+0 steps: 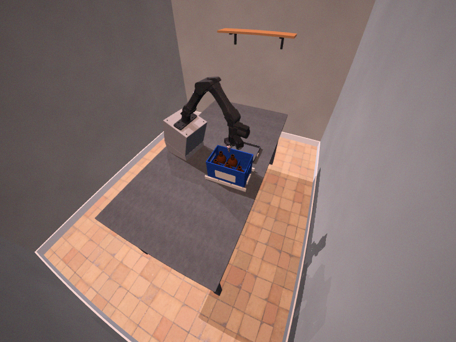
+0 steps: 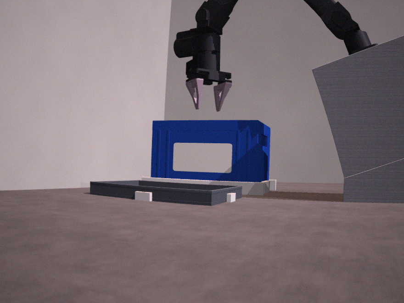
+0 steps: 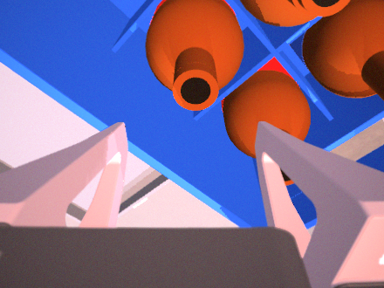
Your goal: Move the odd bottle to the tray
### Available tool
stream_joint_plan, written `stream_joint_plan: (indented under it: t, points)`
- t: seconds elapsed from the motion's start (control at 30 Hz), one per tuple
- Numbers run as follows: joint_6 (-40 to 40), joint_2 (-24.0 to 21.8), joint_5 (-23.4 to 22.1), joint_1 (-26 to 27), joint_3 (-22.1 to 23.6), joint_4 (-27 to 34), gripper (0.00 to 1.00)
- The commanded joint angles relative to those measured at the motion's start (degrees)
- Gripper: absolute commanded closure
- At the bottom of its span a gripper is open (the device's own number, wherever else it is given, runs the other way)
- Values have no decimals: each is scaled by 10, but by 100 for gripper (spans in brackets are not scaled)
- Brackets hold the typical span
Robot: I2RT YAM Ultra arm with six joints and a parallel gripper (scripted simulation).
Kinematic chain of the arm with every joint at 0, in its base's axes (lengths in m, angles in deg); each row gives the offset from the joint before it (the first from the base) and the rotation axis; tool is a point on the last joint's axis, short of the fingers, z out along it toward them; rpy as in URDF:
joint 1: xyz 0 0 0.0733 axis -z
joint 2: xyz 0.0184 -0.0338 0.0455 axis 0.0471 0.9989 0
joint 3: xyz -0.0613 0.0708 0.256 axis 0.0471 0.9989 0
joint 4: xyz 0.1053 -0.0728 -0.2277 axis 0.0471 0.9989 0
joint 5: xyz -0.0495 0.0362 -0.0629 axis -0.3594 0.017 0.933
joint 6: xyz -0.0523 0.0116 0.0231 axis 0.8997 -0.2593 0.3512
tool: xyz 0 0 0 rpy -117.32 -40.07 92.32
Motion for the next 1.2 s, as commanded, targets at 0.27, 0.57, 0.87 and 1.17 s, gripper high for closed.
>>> stream_joint_plan:
  t: [0.27,0.57,0.87,1.17]
  points:
    - [3,-36,6,9,-24,33,39]
    - [3,-38,6,9,-25,36,39]
    - [3,-38,6,9,-25,36,39]
    - [2,-38,6,9,-25,35,100]
